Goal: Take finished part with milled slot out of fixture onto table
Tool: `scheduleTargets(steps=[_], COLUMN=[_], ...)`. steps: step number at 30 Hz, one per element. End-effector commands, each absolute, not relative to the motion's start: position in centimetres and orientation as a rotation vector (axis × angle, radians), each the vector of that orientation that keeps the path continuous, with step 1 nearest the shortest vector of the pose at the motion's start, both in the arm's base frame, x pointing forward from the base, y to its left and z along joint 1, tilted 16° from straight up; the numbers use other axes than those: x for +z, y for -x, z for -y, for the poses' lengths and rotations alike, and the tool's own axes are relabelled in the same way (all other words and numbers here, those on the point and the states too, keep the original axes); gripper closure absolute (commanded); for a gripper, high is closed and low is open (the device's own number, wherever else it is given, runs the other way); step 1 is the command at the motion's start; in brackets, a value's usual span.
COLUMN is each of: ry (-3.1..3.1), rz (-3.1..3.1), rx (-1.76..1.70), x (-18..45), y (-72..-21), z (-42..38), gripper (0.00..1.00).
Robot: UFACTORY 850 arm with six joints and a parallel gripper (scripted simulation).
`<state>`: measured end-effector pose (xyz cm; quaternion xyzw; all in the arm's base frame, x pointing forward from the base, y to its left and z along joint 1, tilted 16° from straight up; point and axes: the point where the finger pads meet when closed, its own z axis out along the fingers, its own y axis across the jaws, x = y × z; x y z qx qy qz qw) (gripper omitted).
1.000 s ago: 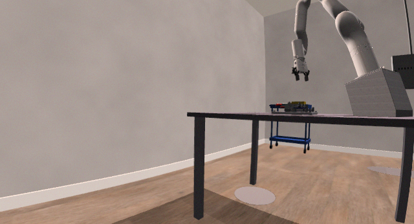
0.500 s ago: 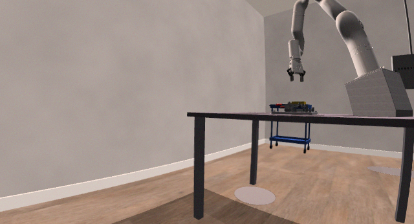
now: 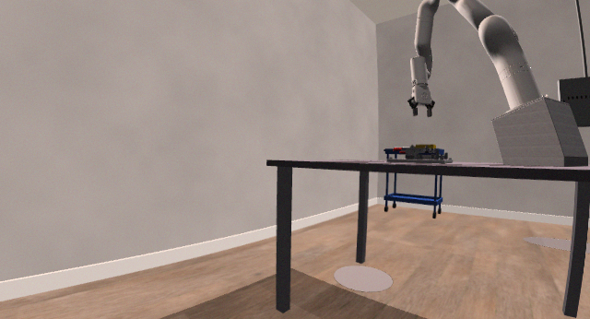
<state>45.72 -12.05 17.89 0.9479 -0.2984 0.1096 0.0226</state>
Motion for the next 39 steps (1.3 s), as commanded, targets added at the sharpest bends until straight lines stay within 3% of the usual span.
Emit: scheduleTargets(steps=[1,14,39], ry=[-2.928,-2.892,-2.890], rz=[0.945,1.068,1.075], rx=[0.353,0.421,0.425], x=[18.0,18.1,18.1], y=[-46.4,-49.8,-50.0], z=[11.9,10.6,10.5], gripper=[0.00,0.00,0.00])
